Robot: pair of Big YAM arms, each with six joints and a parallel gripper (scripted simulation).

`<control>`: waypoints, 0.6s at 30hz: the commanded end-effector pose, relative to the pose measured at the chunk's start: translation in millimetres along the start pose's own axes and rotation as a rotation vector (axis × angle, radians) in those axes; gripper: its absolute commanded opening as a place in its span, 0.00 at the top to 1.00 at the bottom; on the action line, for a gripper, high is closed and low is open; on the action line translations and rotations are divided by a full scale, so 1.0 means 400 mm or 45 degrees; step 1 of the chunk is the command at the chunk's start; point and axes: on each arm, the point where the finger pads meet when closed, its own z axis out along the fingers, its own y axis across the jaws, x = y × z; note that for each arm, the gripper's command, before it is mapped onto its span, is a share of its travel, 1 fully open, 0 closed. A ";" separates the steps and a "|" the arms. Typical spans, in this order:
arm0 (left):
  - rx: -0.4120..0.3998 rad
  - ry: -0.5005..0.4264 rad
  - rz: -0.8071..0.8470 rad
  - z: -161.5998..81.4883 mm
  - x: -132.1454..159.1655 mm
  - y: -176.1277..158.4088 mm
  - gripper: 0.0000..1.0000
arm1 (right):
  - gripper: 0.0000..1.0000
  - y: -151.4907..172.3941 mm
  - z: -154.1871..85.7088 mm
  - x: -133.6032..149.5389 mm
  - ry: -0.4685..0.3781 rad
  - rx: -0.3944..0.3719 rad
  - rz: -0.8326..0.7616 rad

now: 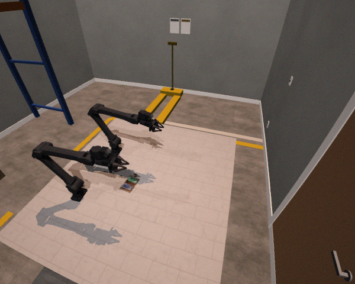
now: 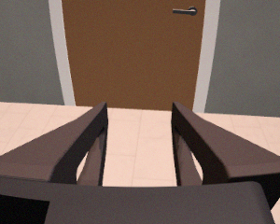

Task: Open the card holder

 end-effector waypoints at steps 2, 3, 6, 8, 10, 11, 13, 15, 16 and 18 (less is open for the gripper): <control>-0.142 -0.223 -0.170 -0.059 -0.224 0.090 0.57 | 0.64 0.000 -0.004 -0.066 -0.059 0.000 0.000; -0.164 -0.202 -0.188 -0.053 -0.236 0.110 0.57 | 0.64 0.000 -0.004 -0.066 -0.059 0.000 0.000; -0.212 -0.195 -0.190 -0.044 -0.247 0.141 0.57 | 0.64 0.000 -0.004 -0.066 -0.059 0.000 0.000; -0.203 -0.175 -0.173 -0.033 -0.231 0.129 0.57 | 0.64 0.000 -0.004 -0.066 -0.059 0.000 0.000; -0.187 -0.152 -0.145 -0.033 -0.203 0.112 0.57 | 0.64 0.000 -0.004 -0.065 -0.058 0.000 0.000; -0.217 -0.278 -0.113 -0.116 -0.324 0.140 0.57 | 0.64 0.000 -0.004 -0.066 -0.059 0.000 0.000; -0.219 -0.307 -0.111 -0.121 -0.342 0.142 0.57 | 0.64 0.000 -0.004 -0.066 -0.059 0.000 0.000; -0.212 -0.307 -0.111 -0.107 -0.329 0.137 0.57 | 0.64 0.000 -0.004 -0.066 -0.059 0.000 0.000; -0.211 -0.294 -0.112 -0.094 -0.317 0.137 0.57 | 0.64 0.000 -0.004 -0.066 -0.059 0.000 0.000; -0.194 -0.182 -0.131 -0.055 -0.196 0.120 0.57 | 0.64 0.000 -0.004 -0.066 -0.059 0.000 0.000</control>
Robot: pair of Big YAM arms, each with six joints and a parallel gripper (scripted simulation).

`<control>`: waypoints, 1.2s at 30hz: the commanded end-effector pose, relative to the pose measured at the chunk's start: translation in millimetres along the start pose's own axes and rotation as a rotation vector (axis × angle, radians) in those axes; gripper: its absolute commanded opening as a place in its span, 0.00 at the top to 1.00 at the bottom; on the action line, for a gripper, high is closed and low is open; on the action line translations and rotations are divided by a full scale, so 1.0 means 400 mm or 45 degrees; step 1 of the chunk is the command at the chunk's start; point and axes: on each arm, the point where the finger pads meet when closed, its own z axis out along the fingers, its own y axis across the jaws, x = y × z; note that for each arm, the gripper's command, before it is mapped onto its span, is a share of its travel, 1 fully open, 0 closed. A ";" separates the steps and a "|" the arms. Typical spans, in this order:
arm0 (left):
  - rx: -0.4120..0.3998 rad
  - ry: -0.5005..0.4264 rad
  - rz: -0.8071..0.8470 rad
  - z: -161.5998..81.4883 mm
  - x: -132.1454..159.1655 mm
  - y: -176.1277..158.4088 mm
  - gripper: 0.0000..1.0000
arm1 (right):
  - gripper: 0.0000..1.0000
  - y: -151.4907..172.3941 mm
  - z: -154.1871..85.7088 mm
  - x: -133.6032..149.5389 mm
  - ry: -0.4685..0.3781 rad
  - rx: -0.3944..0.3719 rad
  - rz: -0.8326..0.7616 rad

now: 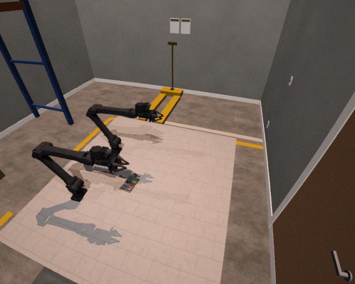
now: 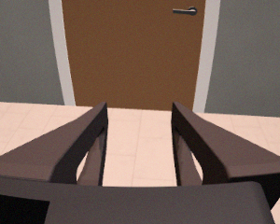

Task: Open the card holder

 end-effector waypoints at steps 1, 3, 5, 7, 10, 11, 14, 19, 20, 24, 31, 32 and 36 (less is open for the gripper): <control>0.002 -0.004 0.004 0.018 -0.001 0.000 0.57 | 0.64 0.000 -0.004 -0.066 -0.059 0.000 0.000; 0.010 -0.011 -0.010 0.004 0.006 -0.009 0.57 | 0.64 0.000 -0.004 -0.066 -0.059 0.000 0.000; 0.016 -0.023 -0.015 -0.005 0.000 -0.014 0.57 | 0.64 0.000 -0.004 -0.066 -0.059 0.000 0.000; 0.016 -0.052 -0.015 -0.006 -0.036 -0.014 0.57 | 0.64 0.000 -0.004 -0.066 -0.059 0.000 0.000; 0.015 -0.028 -0.016 -0.011 -0.003 -0.013 0.57 | 0.64 0.000 -0.004 -0.066 -0.059 0.000 0.000; 0.015 -0.029 -0.016 -0.011 -0.015 -0.013 0.57 | 0.64 0.000 -0.004 -0.066 -0.059 0.000 0.000; 0.020 -0.045 -0.020 -0.024 -0.017 -0.017 0.57 | 0.64 0.000 -0.035 -0.191 -0.179 0.000 0.000; 0.017 -0.056 -0.005 -0.011 -0.055 -0.015 0.57 | 0.64 0.000 -0.001 -0.143 -0.123 0.000 0.000; 0.015 -0.056 -0.005 -0.011 -0.055 -0.013 0.57 | 0.64 0.000 0.000 -0.138 -0.119 0.000 0.000; 0.014 -0.054 -0.003 -0.010 -0.054 -0.013 0.57 | 0.64 0.000 -0.003 -0.145 -0.127 0.000 0.000; 0.014 -0.051 0.000 -0.010 -0.054 -0.012 0.57 | 0.64 0.000 -0.009 -0.159 -0.143 0.000 0.000; 0.014 -0.051 0.000 -0.010 -0.054 -0.012 0.57 | 0.64 0.000 -0.010 -0.162 -0.145 0.000 0.000; 0.013 -0.049 0.003 -0.010 -0.054 -0.012 0.57 | 0.64 0.000 -0.015 -0.166 -0.147 0.000 0.000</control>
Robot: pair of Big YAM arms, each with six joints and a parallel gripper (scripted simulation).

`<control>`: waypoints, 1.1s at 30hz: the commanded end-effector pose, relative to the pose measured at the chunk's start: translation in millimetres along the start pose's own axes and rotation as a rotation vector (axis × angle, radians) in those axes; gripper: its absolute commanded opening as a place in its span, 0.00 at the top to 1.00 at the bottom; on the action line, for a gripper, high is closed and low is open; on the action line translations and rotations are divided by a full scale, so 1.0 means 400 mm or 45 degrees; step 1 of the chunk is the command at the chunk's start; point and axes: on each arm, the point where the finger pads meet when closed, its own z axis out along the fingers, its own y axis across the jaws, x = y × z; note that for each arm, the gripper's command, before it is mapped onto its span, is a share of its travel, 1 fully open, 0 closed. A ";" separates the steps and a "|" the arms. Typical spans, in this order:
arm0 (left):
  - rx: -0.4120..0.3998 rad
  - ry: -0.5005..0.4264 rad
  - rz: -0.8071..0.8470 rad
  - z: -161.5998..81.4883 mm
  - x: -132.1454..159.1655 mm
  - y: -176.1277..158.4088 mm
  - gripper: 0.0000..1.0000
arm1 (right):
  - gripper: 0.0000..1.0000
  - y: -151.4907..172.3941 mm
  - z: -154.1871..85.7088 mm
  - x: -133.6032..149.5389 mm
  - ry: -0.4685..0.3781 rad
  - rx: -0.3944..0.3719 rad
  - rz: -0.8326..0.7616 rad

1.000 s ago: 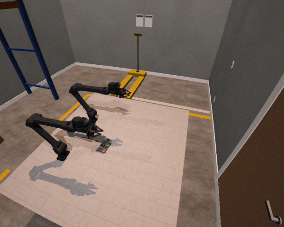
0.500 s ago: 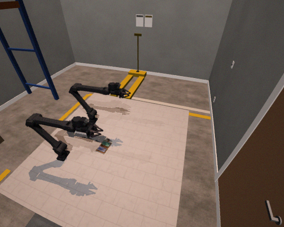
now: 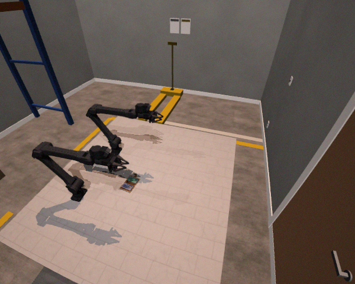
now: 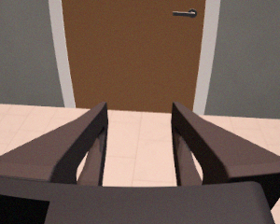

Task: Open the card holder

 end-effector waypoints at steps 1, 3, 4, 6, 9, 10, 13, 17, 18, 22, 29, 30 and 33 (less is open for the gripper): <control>0.009 -0.057 0.008 -0.009 -0.073 -0.009 0.57 | 0.64 0.000 -0.012 -0.157 -0.139 0.000 0.000; 0.009 -0.056 0.009 -0.009 -0.073 -0.009 0.57 | 0.64 0.000 -0.013 -0.160 -0.141 0.000 0.000; 0.009 -0.055 0.010 -0.009 -0.073 -0.008 0.57 | 0.64 0.000 -0.013 -0.160 -0.141 0.000 0.000; 0.009 -0.055 0.010 -0.009 -0.073 -0.008 0.57 | 0.64 0.000 -0.013 -0.160 -0.141 0.000 0.000; 0.009 -0.054 0.012 -0.009 -0.073 -0.008 0.57 | 0.64 0.000 -0.009 -0.154 -0.136 0.000 0.000; 0.008 -0.054 0.012 -0.009 -0.073 -0.008 0.57 | 0.64 0.000 -0.009 -0.155 -0.137 0.000 0.000; 0.008 -0.061 0.013 -0.009 -0.078 -0.008 0.57 | 0.64 0.000 -0.010 -0.156 -0.138 0.000 0.000; 0.008 -0.063 0.013 -0.009 -0.079 -0.007 0.57 | 0.64 0.000 -0.011 -0.158 -0.140 0.000 0.000; 0.007 -0.063 0.013 -0.009 -0.080 -0.007 0.57 | 0.64 0.000 -0.011 -0.158 -0.140 0.000 0.000; 0.007 -0.064 0.013 -0.009 -0.081 -0.007 0.57 | 0.64 0.000 -0.011 -0.159 -0.141 0.000 0.000; 0.006 -0.066 0.013 -0.009 -0.084 -0.006 0.57 | 0.64 0.000 -0.013 -0.159 -0.142 0.000 0.000; 0.006 -0.066 0.013 -0.009 -0.084 -0.006 0.57 | 0.64 0.000 -0.013 -0.159 -0.143 0.000 0.000; 0.006 -0.067 0.013 -0.009 -0.085 -0.006 0.57 | 0.64 0.000 -0.013 -0.159 -0.143 0.000 0.000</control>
